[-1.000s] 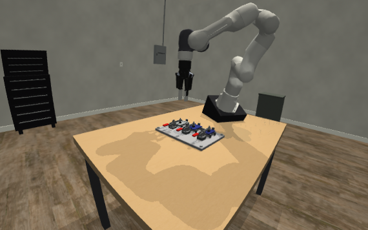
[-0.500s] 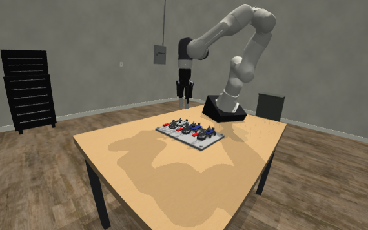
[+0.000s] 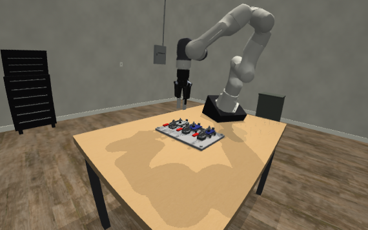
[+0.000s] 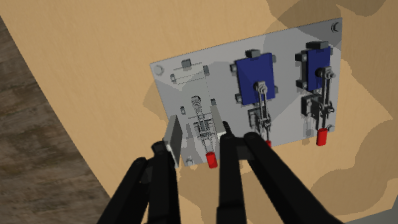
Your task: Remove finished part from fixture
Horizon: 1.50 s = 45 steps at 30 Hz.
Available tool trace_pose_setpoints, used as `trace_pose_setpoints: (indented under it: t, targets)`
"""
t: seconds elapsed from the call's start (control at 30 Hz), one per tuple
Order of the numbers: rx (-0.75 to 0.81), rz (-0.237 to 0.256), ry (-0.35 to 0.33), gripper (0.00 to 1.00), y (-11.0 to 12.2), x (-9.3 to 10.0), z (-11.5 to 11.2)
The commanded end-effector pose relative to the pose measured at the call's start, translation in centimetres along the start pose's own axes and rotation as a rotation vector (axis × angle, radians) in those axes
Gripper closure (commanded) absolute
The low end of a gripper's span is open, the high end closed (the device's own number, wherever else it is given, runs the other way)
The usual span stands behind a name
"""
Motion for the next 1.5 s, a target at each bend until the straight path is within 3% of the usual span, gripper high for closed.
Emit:
trace_pose_setpoints:
  t: [0.0, 0.67, 1.13, 1.47]
  targets:
    - [-0.003, 0.003, -0.001, 0.72, -0.3, -0.1, -1.5]
    - [-0.003, 0.003, -0.001, 0.72, -1.8, -0.1, -12.1]
    - [-0.003, 0.003, -0.001, 0.72, -1.9, -0.2, -12.8]
    - [-0.003, 0.003, -0.001, 0.72, -1.9, -1.8, -12.8]
Point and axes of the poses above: the point where the finger pads meet when closed, its own x axis back along the fingers, its own y axis across the jaws, z = x × y, the point moved 9 cm from there along x, back along the fingers, and after that the axes turned 9 degrees about x, right-handed, at the moved point
